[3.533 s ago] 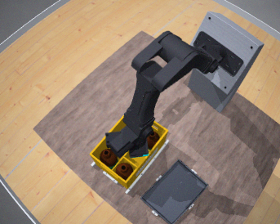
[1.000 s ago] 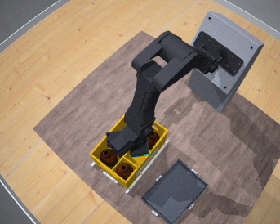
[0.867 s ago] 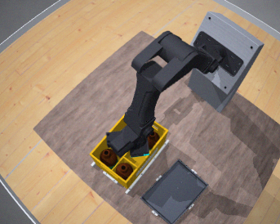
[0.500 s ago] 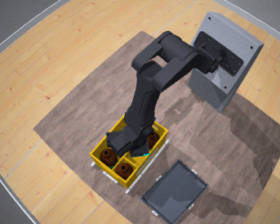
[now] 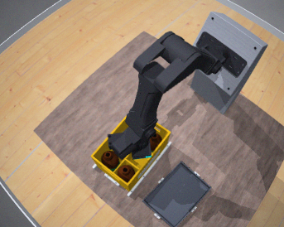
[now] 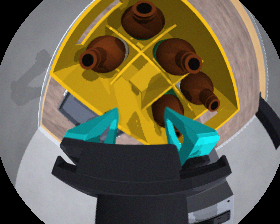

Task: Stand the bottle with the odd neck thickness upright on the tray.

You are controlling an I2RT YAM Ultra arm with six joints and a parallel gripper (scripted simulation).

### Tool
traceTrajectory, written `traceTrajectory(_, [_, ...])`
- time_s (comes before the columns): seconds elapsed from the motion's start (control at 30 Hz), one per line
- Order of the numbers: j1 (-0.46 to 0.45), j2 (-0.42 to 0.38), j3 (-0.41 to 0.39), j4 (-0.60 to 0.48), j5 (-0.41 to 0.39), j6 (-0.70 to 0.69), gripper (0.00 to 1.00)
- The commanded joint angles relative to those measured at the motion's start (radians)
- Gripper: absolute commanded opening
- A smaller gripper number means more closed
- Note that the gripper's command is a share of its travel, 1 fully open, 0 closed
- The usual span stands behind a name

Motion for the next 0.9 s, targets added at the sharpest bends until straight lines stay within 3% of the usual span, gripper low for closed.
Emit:
traceTrajectory(0.0, [-0.001,-0.029,-0.004,0.006,0.003,0.004,0.61])
traceTrajectory(0.87, [-0.008,-0.029,0.025,-0.006,-0.001,0.001,0.61])
